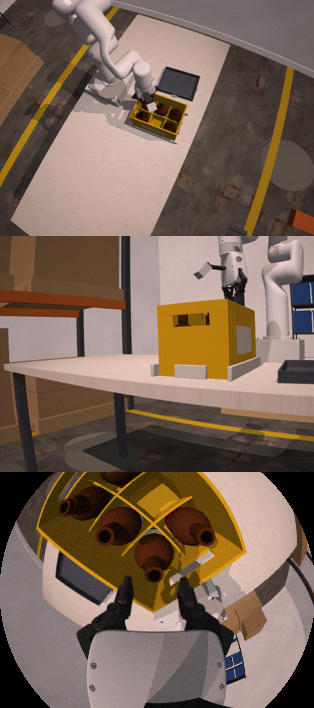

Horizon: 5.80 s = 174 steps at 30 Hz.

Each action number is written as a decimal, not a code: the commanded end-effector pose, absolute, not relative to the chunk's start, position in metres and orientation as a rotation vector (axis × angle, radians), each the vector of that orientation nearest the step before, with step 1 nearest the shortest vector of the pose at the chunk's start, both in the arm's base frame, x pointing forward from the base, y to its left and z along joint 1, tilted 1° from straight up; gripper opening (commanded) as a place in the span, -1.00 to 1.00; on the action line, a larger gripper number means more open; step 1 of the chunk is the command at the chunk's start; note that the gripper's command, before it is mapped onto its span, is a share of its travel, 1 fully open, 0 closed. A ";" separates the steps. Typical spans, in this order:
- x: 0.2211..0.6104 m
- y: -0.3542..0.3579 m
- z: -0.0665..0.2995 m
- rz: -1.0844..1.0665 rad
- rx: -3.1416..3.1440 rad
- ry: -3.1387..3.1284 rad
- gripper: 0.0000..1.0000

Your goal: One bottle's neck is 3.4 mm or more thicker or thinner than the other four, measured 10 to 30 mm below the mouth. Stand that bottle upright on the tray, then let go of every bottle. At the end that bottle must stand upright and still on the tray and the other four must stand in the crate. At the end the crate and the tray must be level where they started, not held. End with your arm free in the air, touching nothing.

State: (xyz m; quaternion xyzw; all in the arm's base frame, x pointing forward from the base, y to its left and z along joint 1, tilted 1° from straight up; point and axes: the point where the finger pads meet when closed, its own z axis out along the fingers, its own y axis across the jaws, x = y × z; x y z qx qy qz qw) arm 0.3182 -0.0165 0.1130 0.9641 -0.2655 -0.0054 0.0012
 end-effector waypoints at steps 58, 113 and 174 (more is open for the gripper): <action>0.319 -0.017 0.114 -0.012 3.027 -0.834 0.30; 0.319 -0.016 0.074 -0.012 3.027 -0.834 0.30; 0.319 -0.016 0.073 -0.012 3.027 -0.834 0.30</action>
